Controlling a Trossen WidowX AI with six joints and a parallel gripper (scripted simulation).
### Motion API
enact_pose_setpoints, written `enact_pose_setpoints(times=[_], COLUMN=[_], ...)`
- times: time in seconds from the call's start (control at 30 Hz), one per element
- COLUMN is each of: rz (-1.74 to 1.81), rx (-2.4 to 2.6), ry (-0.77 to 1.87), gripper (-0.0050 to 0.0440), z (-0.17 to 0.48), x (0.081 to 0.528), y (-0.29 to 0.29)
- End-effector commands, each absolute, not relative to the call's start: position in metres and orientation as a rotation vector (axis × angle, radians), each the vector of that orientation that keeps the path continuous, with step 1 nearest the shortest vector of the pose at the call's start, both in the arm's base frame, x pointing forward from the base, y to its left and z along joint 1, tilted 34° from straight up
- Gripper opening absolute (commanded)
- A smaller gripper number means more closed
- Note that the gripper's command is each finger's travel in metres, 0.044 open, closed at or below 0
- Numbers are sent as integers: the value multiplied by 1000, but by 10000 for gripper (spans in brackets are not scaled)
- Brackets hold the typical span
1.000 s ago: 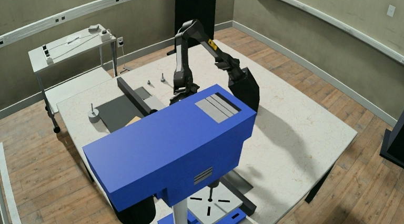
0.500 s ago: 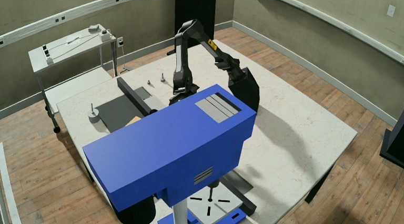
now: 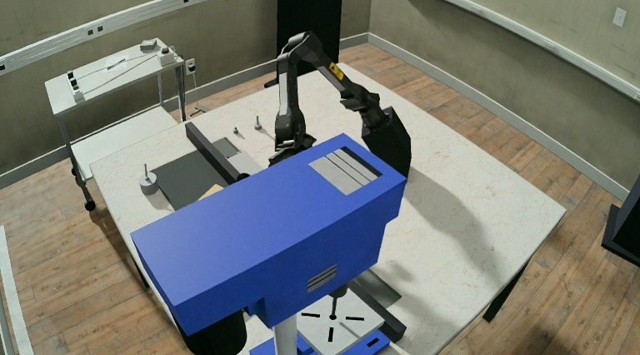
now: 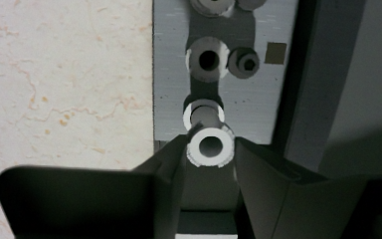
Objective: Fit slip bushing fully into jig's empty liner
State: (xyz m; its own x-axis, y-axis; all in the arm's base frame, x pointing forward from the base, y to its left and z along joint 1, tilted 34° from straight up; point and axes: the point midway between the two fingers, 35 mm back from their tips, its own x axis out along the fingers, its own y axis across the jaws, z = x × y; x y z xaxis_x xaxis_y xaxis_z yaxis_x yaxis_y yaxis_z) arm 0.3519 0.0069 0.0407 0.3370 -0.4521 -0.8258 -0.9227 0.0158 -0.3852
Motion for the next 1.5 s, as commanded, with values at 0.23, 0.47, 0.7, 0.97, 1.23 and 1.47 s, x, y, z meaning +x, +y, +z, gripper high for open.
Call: enact_pose_setpoints(times=[0.23, 0.47, 0.7, 0.97, 1.23, 1.47], rz=[587, 577, 577, 577, 588, 593], rx=[-1604, -1602, -1602, -1602, -1604, -1603], ry=[1254, 1250, 1250, 1250, 1257, 1263], gripper=[-50, -50, -50, -50, -50, -50], z=[42, 44, 44, 44, 40, 35], x=[354, 355, 355, 355, 354, 355], y=[6, 7, 7, 7, 6, 3])
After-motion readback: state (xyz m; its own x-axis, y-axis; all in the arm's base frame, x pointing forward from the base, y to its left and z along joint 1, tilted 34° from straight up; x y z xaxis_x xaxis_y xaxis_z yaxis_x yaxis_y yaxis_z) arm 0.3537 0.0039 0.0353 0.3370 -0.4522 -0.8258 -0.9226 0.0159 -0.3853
